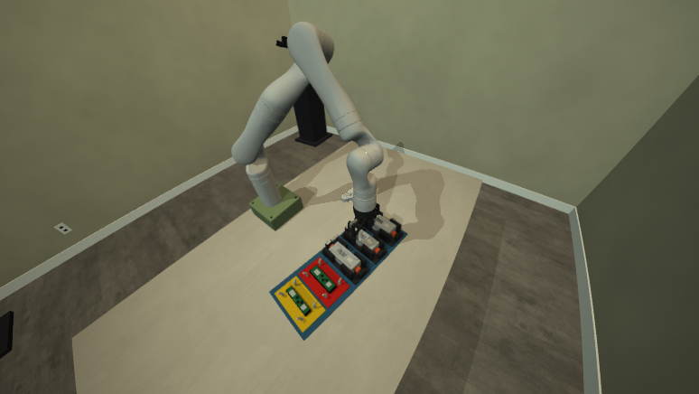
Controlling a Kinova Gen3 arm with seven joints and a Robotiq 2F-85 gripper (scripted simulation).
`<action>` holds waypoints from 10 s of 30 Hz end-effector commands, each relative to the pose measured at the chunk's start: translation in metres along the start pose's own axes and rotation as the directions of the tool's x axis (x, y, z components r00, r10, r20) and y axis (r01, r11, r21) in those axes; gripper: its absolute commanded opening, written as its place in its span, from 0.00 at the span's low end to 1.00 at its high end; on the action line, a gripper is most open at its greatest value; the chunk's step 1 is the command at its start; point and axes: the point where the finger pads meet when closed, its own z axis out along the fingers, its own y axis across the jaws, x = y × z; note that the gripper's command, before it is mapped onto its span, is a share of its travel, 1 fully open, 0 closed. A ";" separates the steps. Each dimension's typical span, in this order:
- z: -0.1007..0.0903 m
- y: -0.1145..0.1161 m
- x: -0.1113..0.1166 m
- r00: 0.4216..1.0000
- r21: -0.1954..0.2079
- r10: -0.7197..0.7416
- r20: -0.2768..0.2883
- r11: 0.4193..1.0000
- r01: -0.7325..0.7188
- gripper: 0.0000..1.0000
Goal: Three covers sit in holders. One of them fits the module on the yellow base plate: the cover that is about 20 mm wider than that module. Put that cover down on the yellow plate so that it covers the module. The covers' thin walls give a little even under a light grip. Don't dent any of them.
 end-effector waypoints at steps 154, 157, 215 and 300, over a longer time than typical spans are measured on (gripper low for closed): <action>0.059 0.000 -0.001 1.000 -0.001 0.000 0.002 1.000 0.000 0.00; 0.059 0.000 -0.001 1.000 -0.001 0.000 0.002 1.000 0.000 0.00; 0.005 0.000 -0.001 1.000 -0.001 0.000 0.002 1.000 0.000 0.00; -0.001 0.000 -0.001 1.000 -0.001 0.000 0.002 1.000 0.000 1.00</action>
